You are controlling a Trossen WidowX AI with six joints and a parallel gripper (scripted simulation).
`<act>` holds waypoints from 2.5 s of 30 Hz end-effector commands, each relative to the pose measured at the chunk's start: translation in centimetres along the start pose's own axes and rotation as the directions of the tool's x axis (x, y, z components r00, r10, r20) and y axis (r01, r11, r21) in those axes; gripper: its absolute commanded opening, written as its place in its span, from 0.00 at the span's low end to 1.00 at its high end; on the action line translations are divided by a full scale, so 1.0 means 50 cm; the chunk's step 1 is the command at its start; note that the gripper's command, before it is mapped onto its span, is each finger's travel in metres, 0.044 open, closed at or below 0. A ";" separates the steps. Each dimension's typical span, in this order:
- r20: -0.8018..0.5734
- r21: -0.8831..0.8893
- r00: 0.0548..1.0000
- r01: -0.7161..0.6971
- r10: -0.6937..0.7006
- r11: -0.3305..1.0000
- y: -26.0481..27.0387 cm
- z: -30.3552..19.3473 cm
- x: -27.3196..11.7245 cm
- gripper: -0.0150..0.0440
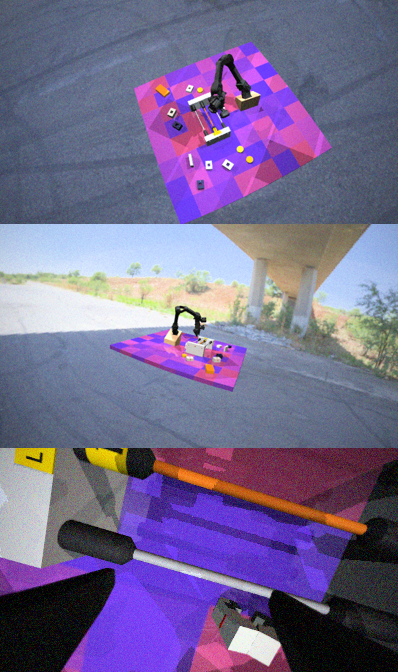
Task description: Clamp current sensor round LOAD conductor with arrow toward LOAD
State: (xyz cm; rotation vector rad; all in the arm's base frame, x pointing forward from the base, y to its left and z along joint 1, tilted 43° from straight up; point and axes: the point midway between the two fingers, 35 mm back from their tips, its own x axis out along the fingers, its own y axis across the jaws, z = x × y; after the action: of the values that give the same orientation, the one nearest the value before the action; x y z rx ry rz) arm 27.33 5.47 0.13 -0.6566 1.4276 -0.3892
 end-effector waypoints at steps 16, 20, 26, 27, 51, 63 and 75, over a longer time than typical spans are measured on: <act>-0.190 0.250 0.981 0.096 -0.049 0.964 -0.139 -0.156 0.050 1.00; -0.189 0.250 0.981 0.096 -0.048 0.964 -0.139 -0.157 0.063 1.00; -0.189 0.250 0.981 0.095 -0.048 0.964 -0.140 -0.160 0.083 1.00; -0.189 0.250 0.981 0.095 -0.048 0.964 -0.140 -0.161 0.086 1.00; -0.187 0.260 0.981 0.097 -0.048 0.961 -0.146 -0.173 0.144 0.91; -0.187 0.260 0.981 0.097 -0.048 0.961 -0.146 -0.173 0.144 0.71; -0.185 0.259 0.982 0.090 -0.042 0.962 -0.141 -0.158 0.111 0.37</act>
State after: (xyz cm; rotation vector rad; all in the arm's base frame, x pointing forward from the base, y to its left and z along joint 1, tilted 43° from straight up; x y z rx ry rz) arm 20.60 -5.71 -0.58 -0.4706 1.5021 -0.7001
